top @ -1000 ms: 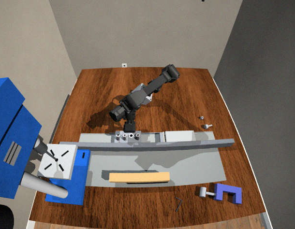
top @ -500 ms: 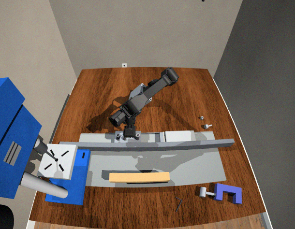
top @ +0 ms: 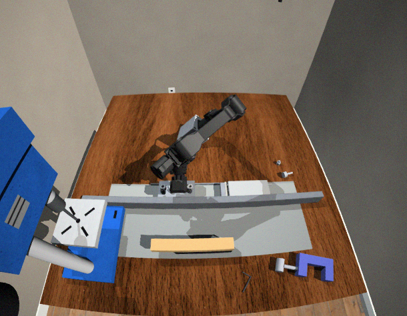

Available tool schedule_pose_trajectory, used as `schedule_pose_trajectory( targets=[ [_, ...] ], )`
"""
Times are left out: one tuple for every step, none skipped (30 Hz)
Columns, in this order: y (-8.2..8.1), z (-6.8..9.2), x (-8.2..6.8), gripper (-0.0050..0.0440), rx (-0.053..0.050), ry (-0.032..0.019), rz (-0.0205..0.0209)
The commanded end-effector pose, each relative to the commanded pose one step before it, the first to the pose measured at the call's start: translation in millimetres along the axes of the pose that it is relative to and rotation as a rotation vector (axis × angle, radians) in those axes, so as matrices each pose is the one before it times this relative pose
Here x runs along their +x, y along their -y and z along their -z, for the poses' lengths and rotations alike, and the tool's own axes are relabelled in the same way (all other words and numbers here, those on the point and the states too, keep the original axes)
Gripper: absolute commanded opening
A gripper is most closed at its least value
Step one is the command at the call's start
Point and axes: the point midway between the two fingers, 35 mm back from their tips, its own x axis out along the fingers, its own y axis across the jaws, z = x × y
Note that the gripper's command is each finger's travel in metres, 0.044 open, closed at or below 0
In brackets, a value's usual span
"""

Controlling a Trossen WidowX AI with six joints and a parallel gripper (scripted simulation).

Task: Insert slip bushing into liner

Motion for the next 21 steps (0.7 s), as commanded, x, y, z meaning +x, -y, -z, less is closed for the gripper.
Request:
schedule_pose_trajectory(
  targets=[
    [-5.72, 0.94, -2.94, -0.0050, -0.0038, 0.00511, -0.00804],
    [-0.06, -0.03, -0.55, -0.0050, -0.0002, 0.00085, -0.00126],
    [0.00, 0.00, 0.00, -0.0050, 0.0000, 0.00000, 0.00000],
    [0.00, 0.00, 0.00, -0.0050, 0.0000, 0.00000, 0.00000],
    [1.42, 1.15, -1.62, -0.0050, -0.0046, 0.00300, -0.00267],
    [-0.06, 0.09, -0.06, -0.0050, 0.0000, 0.00000, 0.00000],
    [0.00, 0.00, 0.00, -0.0050, 0.0000, 0.00000, 0.00000],
    [0.00, 0.00, 0.00, -0.0050, 0.0000, 0.00000, 0.00000],
    [0.00, 0.08, -0.06, -0.0050, 0.0000, 0.00000, 0.00000],
    [0.00, 0.00, 0.00, -0.0050, 0.0000, 0.00000, 0.00000],
    [0.00, 0.00, 0.00, -0.0050, 0.0000, 0.00000, 0.00000],
    [-0.01, 0.09, -0.07, -0.0050, 0.0000, 0.00000, 0.00000],
    [0.00, 0.00, 0.00, -0.0050, 0.0000, 0.00000, 0.00000],
    [0.00, 0.00, 0.00, -0.0050, 0.0000, 0.00000, 0.00000],
    [0.00, 0.09, -0.06, -0.0050, 0.0000, 0.00000, 0.00000],
    [0.00, 0.00, 0.00, -0.0050, 0.0000, 0.00000, 0.00000],
    [0.00, 0.00, 0.00, -0.0050, 0.0000, 0.00000, 0.00000],
    [0.00, 0.09, -0.07, -0.0050, 0.0000, 0.00000, 0.00000],
    [0.00, 0.00, 0.00, -0.0050, 0.0000, 0.00000, 0.00000],
    [0.00, 0.00, 0.00, -0.0050, 0.0000, 0.00000, 0.00000],
    [0.00, 0.00, 0.00, -0.0050, 0.0000, 0.00000, 0.00000]
  ],
)
